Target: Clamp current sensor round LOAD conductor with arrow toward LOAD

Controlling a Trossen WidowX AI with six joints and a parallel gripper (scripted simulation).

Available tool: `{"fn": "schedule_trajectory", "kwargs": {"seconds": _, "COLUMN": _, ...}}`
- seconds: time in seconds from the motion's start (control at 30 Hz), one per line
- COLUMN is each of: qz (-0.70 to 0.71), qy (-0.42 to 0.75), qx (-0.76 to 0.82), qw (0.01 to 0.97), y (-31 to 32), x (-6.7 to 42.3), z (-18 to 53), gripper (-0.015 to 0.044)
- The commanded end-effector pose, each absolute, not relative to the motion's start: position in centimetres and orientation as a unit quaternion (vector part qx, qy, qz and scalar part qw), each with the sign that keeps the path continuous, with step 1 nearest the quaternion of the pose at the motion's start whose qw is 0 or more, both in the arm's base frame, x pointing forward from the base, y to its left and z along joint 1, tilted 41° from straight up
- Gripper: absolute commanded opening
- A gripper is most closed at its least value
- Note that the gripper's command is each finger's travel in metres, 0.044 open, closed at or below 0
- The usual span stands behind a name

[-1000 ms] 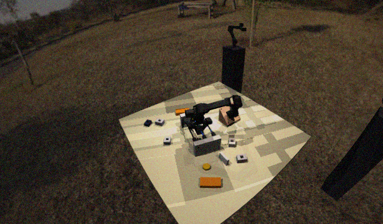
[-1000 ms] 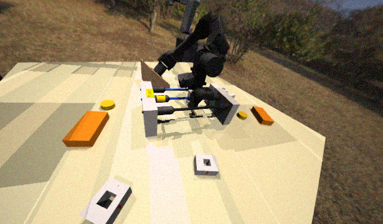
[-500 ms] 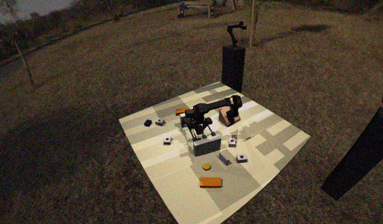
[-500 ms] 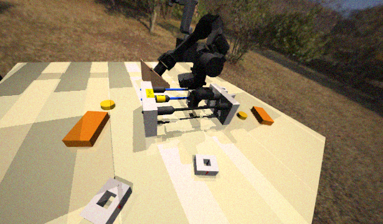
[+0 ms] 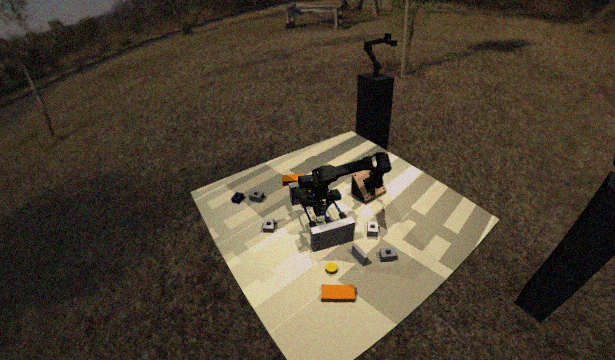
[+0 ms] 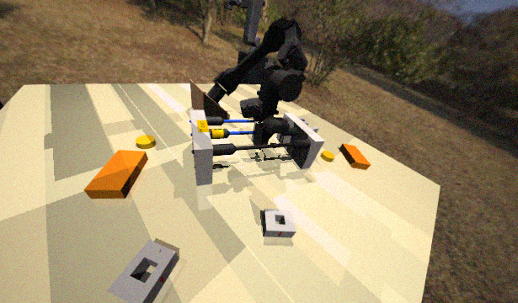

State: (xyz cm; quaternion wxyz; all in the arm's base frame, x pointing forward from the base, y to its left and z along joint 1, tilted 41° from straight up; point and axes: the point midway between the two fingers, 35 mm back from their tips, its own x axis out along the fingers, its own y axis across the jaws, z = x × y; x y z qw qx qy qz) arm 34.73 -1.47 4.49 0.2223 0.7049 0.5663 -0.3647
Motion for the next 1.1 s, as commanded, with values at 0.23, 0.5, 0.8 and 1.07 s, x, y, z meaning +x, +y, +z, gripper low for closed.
{"fn": "schedule_trajectory", "kwargs": {"seconds": 0.23, "qz": -0.363, "qy": 0.568, "qx": 0.704, "qw": 0.224, "y": -1.54, "x": 34.90, "z": 4.45, "gripper": 0.0000}}
{"fn": "schedule_trajectory", "kwargs": {"seconds": 0.5, "qz": -0.364, "qy": 0.567, "qx": 0.704, "qw": 0.222, "y": -1.44, "x": 34.51, "z": 4.51, "gripper": 0.0000}}
{"fn": "schedule_trajectory", "kwargs": {"seconds": 0.8, "qz": -0.364, "qy": 0.567, "qx": 0.704, "qw": 0.222, "y": -1.39, "x": 34.32, "z": 4.54, "gripper": 0.0000}}
{"fn": "schedule_trajectory", "kwargs": {"seconds": 1.07, "qz": -0.365, "qy": 0.567, "qx": 0.704, "qw": 0.222, "y": -1.17, "x": 34.37, "z": 4.25, "gripper": 0.0000}}
